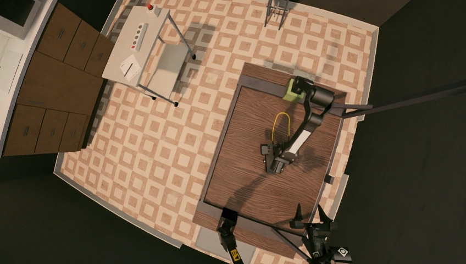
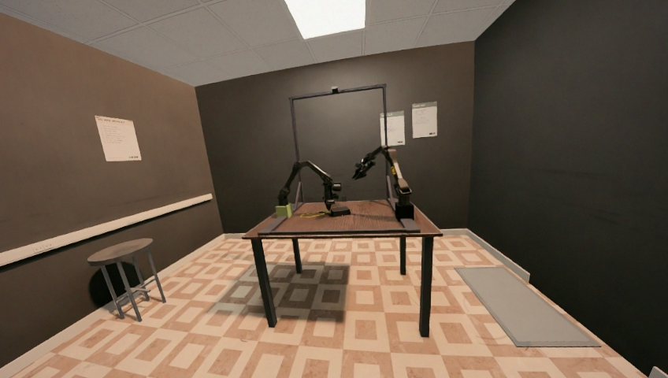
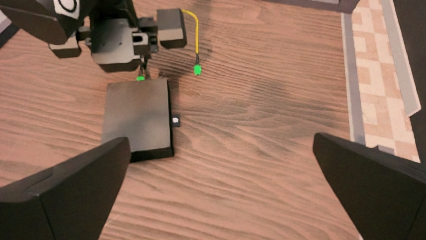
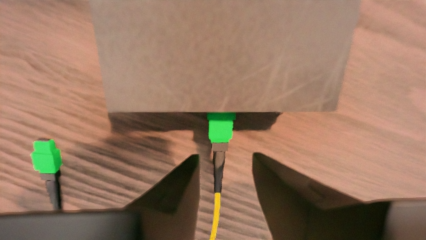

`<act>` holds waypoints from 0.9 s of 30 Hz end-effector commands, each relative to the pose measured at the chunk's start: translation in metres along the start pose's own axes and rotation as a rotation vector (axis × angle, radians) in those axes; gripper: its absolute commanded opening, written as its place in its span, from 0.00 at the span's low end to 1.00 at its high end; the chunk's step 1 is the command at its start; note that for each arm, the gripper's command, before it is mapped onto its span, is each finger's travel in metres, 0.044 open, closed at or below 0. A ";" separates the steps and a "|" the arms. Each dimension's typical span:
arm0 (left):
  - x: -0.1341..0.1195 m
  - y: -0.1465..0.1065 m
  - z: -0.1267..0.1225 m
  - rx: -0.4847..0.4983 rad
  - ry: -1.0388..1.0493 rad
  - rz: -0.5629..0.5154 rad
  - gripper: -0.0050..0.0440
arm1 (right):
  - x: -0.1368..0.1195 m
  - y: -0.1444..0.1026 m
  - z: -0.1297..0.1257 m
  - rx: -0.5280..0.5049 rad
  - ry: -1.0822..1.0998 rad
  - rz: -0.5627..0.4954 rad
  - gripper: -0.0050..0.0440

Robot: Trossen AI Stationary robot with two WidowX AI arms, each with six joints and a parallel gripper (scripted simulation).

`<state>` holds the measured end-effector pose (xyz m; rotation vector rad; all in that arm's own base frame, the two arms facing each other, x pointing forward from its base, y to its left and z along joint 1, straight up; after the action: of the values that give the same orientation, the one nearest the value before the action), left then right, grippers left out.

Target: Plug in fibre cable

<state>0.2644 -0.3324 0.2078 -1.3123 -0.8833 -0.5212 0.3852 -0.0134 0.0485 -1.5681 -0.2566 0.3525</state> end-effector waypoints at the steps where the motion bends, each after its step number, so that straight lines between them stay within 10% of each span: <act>1: 0.008 -0.006 0.001 -0.014 -0.021 -0.008 1.00 | 0.001 -0.020 -0.002 -0.009 0.013 -0.036 0.38; 12: 0.008 -0.006 0.001 -0.014 -0.021 -0.008 1.00 | -0.043 0.001 -0.063 0.051 0.309 -0.226 0.38; 27: 0.008 -0.006 0.001 -0.014 -0.021 -0.008 1.00 | -0.066 0.028 -0.077 0.041 0.370 -0.470 0.38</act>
<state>0.2644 -0.3324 0.2078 -1.3123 -0.8833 -0.5212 0.3511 -0.1054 0.0184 -1.4517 -0.2282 -0.1993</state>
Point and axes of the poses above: on each arm, the point midway between the two fingers, 35 mm back from their tips, its own y axis out along the fingers, its own z axis across the jaws, x = y × z, the point moved 7 cm from there along -y, back along the fingers, and after that the axes turned 1 degree about y, right-handed, at the moved point
